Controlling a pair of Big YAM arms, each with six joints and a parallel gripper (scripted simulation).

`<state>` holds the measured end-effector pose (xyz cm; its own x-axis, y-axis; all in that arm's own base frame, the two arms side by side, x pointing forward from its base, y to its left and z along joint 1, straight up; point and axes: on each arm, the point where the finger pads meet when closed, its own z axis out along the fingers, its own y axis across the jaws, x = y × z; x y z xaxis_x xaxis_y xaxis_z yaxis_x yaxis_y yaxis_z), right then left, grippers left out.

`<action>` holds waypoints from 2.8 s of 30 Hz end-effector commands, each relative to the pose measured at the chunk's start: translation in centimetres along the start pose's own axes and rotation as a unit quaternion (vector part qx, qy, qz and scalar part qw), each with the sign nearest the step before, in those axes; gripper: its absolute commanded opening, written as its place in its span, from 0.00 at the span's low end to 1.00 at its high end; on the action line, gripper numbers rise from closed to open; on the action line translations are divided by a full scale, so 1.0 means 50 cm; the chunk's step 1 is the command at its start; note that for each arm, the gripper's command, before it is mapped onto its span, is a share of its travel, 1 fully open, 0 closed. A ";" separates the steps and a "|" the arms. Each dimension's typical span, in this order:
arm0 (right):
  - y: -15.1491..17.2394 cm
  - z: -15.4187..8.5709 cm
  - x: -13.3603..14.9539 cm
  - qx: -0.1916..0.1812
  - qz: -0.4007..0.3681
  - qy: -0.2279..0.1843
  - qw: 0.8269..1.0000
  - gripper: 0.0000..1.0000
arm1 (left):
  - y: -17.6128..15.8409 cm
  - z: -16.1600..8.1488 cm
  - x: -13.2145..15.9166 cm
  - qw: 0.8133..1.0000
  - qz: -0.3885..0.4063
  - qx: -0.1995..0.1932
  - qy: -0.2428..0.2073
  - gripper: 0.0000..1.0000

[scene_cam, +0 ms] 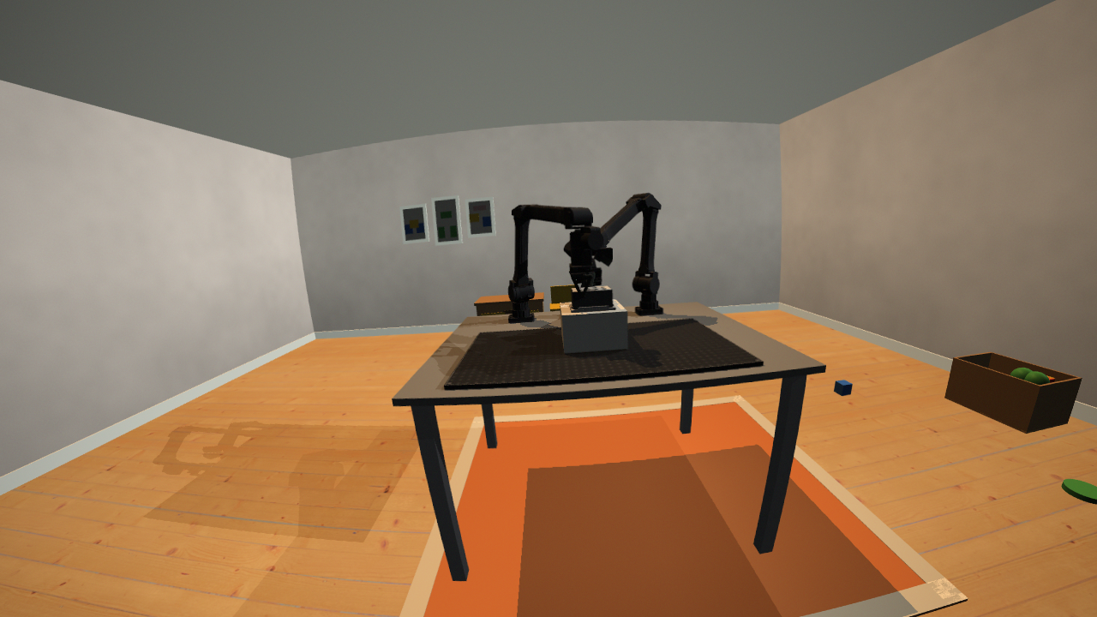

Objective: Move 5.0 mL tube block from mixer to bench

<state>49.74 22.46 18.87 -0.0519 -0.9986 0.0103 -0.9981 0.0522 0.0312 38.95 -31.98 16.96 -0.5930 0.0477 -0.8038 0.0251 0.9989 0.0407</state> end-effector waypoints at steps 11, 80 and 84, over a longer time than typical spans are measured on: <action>0.009 -0.010 -0.006 0.003 -0.003 -0.002 1.000 0.00 | -0.001 -0.011 0.006 1.000 0.001 0.003 0.003 0.00; 0.009 -0.010 -0.006 0.003 -0.003 -0.002 1.000 0.00 | 0.008 -0.011 0.005 1.000 0.003 -0.002 0.006 0.00; 0.009 -0.010 -0.006 0.003 -0.003 -0.002 1.000 0.00 | 0.008 -0.011 0.005 1.000 0.003 -0.002 0.006 0.00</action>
<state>49.74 22.47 18.87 -0.0519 -0.9986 0.0103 -0.9981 0.0522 0.0312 38.82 -31.90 16.82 -0.5964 0.0515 -0.8010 0.0256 0.9987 0.0451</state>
